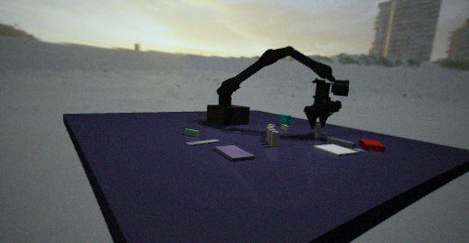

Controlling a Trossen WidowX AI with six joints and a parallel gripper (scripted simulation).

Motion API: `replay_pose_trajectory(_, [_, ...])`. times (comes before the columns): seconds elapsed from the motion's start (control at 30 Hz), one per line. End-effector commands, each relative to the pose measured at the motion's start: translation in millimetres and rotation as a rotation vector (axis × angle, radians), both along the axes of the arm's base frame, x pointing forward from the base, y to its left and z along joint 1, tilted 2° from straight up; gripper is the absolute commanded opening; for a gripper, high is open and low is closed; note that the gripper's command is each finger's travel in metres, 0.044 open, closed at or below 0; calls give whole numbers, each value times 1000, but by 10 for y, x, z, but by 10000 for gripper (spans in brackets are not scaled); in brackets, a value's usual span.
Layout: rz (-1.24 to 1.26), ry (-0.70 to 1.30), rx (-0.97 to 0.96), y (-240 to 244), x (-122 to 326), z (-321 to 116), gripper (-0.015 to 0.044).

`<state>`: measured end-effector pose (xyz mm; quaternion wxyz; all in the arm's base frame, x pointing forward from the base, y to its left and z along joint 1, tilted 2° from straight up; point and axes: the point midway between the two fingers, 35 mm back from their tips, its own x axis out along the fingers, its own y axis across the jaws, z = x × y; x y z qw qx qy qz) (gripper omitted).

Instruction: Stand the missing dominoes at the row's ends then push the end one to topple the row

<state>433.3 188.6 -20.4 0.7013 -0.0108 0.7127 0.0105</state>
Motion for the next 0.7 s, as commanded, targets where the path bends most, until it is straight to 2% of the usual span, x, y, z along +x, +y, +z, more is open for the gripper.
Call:
replay_pose_trajectory(0.0, [-6,-18,12,18,24,25,440])
replay_pose_trajectory(0.27, [-6,-18,12,18,22,-83,440])
replay_pose_trajectory(0.67, [-6,-18,12,18,22,-83,125])
